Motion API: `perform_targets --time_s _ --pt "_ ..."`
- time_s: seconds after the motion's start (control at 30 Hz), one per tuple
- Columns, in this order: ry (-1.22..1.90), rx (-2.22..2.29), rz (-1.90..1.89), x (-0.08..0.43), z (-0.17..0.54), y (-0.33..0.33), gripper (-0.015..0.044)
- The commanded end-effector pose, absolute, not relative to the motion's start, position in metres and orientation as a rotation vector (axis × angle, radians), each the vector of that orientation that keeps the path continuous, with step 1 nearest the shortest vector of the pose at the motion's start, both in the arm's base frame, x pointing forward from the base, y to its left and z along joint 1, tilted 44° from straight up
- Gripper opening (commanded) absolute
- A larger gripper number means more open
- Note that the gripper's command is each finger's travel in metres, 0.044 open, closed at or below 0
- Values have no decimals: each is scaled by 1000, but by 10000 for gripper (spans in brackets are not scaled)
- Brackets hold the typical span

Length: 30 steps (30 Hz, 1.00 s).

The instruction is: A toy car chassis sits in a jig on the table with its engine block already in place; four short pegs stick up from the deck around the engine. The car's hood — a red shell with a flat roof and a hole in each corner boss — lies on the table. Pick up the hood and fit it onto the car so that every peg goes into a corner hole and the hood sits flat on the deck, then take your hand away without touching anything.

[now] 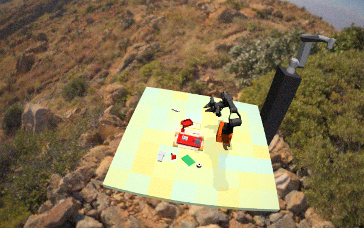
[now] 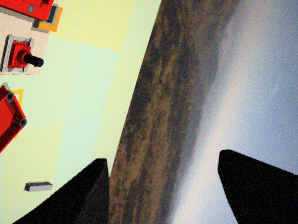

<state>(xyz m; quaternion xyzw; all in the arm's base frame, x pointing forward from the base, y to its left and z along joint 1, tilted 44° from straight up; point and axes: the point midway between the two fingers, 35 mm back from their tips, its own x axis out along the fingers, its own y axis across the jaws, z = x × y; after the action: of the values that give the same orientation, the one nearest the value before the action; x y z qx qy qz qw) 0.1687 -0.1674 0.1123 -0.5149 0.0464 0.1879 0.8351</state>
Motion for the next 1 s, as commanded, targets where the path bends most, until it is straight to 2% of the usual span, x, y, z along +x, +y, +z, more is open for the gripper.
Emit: perform_targets --time_s 0.0,0.23,0.27,0.57,0.97 --pt "99 -1086 401 169 112 -168 246" --pt "177 -854 600 192 87 -171 430" --pt "194 -819 630 196 83 -172 440" --pt "375 -539 791 221 49 -176 440" --pt "843 -64 944 285 -28 -169 440"
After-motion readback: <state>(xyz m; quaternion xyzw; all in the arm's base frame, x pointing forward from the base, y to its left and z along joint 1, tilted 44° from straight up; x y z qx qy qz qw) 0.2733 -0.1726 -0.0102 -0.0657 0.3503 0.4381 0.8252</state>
